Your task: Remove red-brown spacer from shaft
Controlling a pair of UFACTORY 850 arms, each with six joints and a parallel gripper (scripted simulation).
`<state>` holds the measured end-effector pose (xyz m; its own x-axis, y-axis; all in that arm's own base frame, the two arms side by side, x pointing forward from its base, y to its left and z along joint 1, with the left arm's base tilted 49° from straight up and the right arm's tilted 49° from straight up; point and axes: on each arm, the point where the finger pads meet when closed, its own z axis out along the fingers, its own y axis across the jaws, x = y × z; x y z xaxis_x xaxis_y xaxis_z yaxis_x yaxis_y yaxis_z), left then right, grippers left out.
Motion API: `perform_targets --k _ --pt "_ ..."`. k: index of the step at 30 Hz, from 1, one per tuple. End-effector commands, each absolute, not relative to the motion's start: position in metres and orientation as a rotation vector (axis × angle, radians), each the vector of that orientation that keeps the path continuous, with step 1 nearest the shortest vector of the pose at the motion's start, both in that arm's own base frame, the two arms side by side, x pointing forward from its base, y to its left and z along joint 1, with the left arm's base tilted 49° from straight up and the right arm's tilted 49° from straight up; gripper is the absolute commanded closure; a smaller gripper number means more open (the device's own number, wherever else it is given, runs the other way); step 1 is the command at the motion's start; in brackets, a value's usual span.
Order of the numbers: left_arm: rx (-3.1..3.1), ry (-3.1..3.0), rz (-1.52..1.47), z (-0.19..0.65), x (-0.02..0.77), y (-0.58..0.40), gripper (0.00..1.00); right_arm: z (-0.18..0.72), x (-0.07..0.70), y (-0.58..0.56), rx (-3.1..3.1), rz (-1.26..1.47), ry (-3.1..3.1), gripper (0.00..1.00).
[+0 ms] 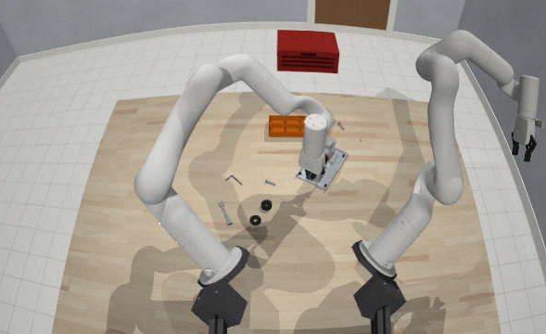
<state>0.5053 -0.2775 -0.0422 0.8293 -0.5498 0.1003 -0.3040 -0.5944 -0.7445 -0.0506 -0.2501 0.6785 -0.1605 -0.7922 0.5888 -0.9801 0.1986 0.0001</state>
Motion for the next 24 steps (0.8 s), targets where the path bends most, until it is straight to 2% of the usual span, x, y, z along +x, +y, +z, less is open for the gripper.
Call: perform_targets --k 1,24 --pt "-2.243 0.621 -0.416 -0.0418 0.5049 -0.278 1.0 0.6791 -0.0507 -0.2499 1.647 0.537 -2.014 0.0" --pt "-2.243 0.621 -0.416 -0.0423 0.5019 -0.2762 1.0 0.6791 -0.0507 -0.2499 1.647 0.537 -2.014 0.0"
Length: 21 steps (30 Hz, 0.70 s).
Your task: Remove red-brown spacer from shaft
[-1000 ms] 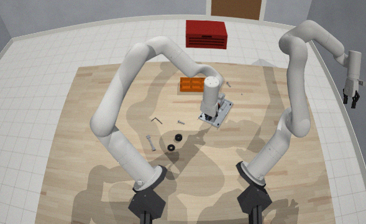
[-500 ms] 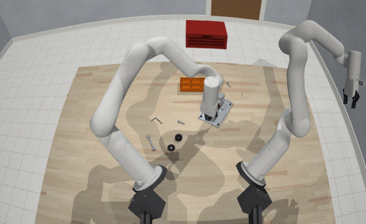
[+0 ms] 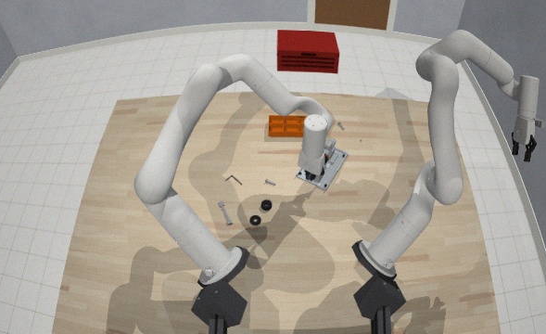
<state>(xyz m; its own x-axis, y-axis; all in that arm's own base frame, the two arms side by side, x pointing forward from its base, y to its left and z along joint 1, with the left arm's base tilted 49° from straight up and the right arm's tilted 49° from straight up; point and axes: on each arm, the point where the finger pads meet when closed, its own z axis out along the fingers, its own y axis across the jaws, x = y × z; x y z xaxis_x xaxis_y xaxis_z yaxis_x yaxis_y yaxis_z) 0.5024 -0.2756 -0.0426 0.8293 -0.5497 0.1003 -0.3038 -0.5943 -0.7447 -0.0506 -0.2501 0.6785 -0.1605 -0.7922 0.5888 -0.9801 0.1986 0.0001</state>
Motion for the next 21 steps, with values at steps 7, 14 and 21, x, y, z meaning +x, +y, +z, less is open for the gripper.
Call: perform_targets --k 7,14,21 --pt "-2.243 0.621 -0.416 -0.0423 0.5011 -0.2756 1.0 0.6791 -0.0507 -0.2499 1.647 0.537 -2.014 0.0" --pt "-2.243 0.621 -0.416 -0.0424 0.5003 -0.2751 1.0 0.6791 -0.0507 -0.2499 1.647 0.537 -2.014 0.0" --pt "-2.243 0.621 -0.416 -0.0425 0.4994 -0.2745 1.0 0.6791 -0.0507 -0.2499 1.647 0.537 -2.014 0.0"
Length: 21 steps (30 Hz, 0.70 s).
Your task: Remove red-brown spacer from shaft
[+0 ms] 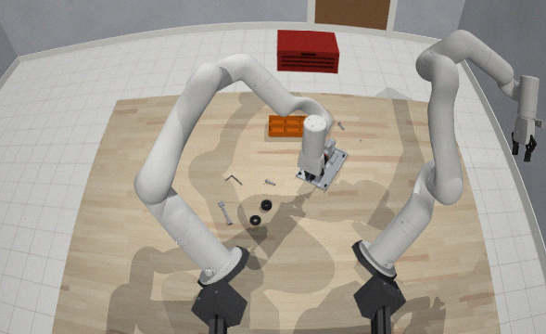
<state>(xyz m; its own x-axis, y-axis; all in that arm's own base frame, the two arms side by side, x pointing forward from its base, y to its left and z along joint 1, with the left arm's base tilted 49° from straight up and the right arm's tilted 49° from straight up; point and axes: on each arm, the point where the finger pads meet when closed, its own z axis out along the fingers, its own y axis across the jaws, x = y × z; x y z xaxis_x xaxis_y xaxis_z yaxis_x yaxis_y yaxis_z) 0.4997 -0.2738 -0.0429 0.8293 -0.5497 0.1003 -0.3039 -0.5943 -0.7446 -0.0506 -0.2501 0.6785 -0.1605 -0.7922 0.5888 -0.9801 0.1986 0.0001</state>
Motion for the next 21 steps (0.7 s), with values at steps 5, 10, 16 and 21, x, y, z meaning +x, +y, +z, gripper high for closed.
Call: perform_targets --k 5,10,16,21 --pt "-2.243 0.621 -0.416 -0.0426 0.4988 -0.274 1.0 0.6791 -0.0507 -0.2499 1.647 0.537 -2.014 0.0" --pt "-2.243 0.621 -0.416 -0.0426 0.4982 -0.2736 1.0 0.6791 -0.0507 -0.2499 1.647 0.537 -2.014 0.0" --pt "-2.243 0.621 -0.416 -0.0427 0.4974 -0.2731 1.0 0.6791 -0.0507 -0.2499 1.647 0.537 -2.014 0.0" --pt "-2.243 0.621 -0.416 -0.0428 0.497 -0.2728 1.0 0.6791 -0.0507 -0.2499 1.647 0.537 -2.014 0.0"
